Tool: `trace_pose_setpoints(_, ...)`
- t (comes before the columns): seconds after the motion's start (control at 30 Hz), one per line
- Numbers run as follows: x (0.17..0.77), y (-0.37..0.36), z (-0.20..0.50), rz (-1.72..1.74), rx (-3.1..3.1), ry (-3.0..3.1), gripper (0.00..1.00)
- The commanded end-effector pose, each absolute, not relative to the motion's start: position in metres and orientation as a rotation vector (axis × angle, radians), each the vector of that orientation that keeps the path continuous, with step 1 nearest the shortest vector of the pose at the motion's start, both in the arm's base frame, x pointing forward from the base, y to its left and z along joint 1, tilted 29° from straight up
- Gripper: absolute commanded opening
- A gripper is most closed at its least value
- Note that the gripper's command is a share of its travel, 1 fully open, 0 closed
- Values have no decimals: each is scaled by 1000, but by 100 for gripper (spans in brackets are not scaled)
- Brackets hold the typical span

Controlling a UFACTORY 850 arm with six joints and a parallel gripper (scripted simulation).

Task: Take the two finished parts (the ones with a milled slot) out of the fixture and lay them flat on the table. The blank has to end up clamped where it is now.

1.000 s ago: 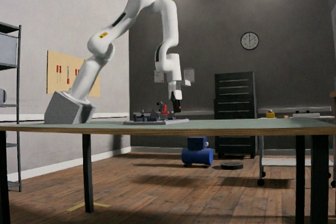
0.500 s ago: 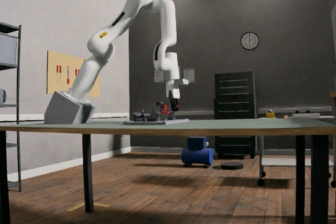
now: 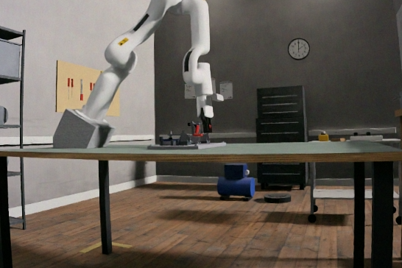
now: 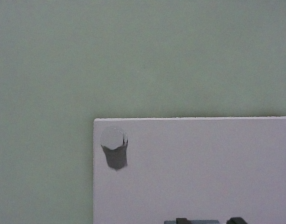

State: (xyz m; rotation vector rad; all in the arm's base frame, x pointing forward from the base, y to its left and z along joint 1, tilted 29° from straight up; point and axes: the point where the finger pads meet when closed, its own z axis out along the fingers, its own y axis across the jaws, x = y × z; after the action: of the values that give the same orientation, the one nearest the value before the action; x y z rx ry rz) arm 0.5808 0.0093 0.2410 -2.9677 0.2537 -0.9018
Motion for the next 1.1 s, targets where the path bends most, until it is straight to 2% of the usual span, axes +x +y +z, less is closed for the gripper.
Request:
trace_pose_setpoints(0.0, 578, 10, 240, -903, -2963, 251, 0)
trace_pose_setpoints(1.07, 573, 11, 237, -903, -2963, 251, 0)
